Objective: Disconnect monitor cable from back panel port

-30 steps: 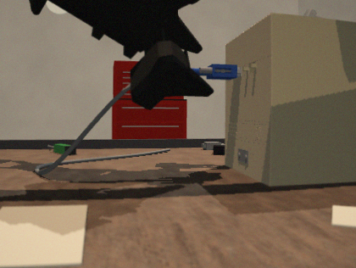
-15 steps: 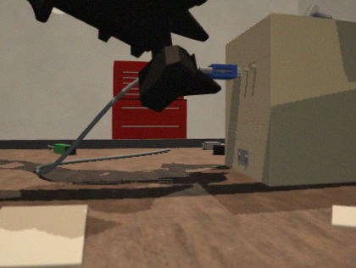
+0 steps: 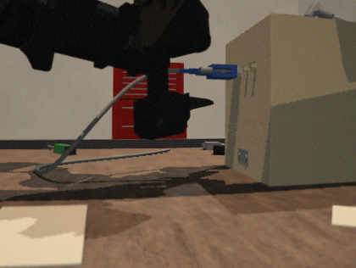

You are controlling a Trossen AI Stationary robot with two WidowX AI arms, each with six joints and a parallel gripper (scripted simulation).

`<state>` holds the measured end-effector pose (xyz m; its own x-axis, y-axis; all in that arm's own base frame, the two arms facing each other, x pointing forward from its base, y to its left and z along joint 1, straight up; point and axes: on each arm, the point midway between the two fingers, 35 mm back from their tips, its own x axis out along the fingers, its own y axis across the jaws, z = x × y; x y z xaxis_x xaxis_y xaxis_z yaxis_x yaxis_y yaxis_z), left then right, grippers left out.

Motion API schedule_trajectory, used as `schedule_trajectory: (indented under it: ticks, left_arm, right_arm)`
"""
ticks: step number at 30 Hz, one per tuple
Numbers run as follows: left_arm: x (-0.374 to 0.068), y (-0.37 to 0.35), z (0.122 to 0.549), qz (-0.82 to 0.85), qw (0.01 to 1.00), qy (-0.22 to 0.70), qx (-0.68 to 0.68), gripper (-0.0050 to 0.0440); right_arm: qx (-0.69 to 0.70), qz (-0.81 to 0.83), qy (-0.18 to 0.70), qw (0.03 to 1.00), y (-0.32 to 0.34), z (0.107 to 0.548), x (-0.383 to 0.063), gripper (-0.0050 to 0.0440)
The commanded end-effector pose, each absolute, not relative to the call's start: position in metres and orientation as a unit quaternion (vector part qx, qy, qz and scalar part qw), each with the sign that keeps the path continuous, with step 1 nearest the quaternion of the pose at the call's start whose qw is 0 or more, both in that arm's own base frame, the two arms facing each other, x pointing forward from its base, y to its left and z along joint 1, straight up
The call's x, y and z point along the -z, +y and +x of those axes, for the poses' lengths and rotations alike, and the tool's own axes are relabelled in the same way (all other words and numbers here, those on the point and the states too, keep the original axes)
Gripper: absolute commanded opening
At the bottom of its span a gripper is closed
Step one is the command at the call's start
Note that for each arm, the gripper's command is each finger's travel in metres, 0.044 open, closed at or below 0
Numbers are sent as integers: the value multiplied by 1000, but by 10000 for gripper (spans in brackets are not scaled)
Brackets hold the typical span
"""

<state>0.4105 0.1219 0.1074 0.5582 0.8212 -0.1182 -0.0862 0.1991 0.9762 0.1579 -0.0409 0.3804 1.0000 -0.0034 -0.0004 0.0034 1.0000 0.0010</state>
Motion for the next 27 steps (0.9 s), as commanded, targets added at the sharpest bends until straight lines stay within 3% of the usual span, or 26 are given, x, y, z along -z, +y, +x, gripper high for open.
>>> schedule_trajectory:
  ticks: [1, 5, 7, 21, 27]
  left_arm:
    - [-113, 121, 409, 553, 684, 336, -336, 440]
    - [-113, 121, 409, 553, 684, 336, -336, 344]
    - [-113, 121, 409, 553, 684, 336, -336, 344]
    - [-113, 121, 409, 553, 684, 336, -336, 8]
    - [-113, 121, 409, 553, 684, 336, -336, 0]
  right_arm:
    - [0, -3, -1, 1000, -39, 158, -384, 440]
    - [0, -3, -1, 1000, -39, 158, -384, 440]
    - [0, -3, -1, 1000, -39, 158, -384, 440]
    - [0, -3, -1, 1000, -39, 158, -384, 440]
    - [0, -3, -1, 1000, -39, 158, -384, 440]
